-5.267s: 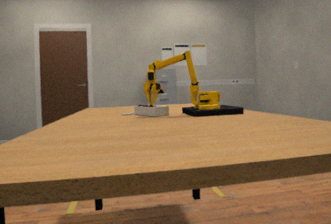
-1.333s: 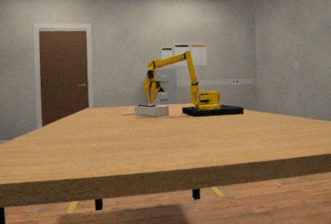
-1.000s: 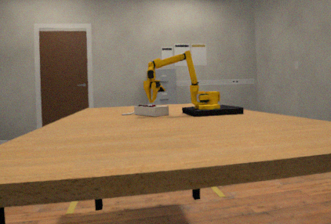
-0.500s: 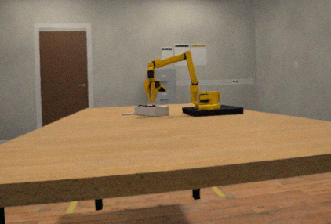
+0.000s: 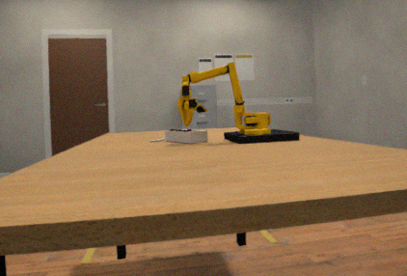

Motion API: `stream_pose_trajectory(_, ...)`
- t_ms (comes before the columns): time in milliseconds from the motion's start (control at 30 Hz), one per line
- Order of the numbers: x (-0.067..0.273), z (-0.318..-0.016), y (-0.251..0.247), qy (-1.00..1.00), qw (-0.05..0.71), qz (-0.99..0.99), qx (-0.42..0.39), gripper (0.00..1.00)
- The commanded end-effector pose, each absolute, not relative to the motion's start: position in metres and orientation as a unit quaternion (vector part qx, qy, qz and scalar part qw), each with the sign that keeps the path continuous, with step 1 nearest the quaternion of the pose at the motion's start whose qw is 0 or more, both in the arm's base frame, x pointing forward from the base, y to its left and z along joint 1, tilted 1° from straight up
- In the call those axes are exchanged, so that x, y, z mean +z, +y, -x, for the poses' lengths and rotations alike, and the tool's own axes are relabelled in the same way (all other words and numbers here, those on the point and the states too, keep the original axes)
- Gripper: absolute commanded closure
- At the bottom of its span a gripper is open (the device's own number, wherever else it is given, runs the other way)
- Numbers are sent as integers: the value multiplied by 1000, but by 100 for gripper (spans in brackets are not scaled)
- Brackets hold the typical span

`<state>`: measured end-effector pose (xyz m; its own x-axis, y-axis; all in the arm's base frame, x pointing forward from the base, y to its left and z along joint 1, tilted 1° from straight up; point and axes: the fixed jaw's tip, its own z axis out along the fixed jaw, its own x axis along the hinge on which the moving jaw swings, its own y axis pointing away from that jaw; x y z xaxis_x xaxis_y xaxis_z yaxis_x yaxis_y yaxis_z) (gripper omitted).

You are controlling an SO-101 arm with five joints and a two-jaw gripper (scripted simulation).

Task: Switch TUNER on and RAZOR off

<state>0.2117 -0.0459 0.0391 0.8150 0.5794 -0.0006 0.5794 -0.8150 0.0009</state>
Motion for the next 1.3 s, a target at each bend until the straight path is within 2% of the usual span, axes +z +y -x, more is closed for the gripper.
stream_pose_trajectory(0, 44, -212, -42, 272, 3, -962, 5, 100)
stream_pose_trajectory(767, 48, -208, -26, 58, 1, -998, 6, 100)
stream_pose_trajectory(1267, 52, -202, -8, -163, -1, -987, 6, 100)
